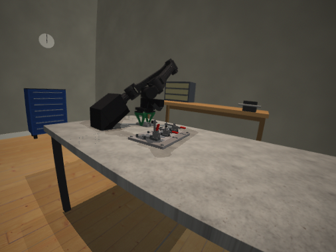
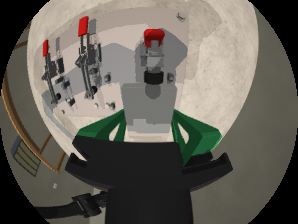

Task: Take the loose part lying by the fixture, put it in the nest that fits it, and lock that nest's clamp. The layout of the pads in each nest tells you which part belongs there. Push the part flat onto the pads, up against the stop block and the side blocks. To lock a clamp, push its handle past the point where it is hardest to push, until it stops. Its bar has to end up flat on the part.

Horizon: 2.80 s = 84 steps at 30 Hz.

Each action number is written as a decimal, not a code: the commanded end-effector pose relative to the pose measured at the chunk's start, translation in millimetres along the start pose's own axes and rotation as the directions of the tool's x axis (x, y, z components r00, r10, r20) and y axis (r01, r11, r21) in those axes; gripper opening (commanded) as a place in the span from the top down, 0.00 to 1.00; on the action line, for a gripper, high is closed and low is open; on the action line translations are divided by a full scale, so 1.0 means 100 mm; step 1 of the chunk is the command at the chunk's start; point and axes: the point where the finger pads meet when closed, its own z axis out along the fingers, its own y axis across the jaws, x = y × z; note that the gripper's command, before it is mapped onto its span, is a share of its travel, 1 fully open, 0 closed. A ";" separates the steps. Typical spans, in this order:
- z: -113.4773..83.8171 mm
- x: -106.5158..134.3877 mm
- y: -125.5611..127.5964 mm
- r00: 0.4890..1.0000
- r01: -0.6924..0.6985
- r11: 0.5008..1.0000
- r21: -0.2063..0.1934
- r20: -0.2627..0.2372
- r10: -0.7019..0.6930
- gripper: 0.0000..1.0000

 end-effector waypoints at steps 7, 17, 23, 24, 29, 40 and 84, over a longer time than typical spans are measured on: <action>0.10 -0.01 0.05 1.000 0.006 1.000 0.000 -0.004 -0.006 1.00; 0.18 0.01 0.01 1.000 -0.009 1.000 -0.001 0.005 0.009 1.00; 0.35 0.03 0.03 1.000 -0.006 1.000 -0.006 -0.012 0.006 1.00; 0.37 0.03 0.03 1.000 -0.006 1.000 -0.006 -0.012 0.006 1.00; 0.40 0.00 0.03 1.000 -0.004 1.000 -0.002 -0.001 0.004 1.00; 0.49 0.01 0.00 1.000 -0.013 1.000 -0.003 0.004 0.013 1.00; 0.52 0.01 -0.01 1.000 -0.017 1.000 -0.002 0.009 0.017 1.00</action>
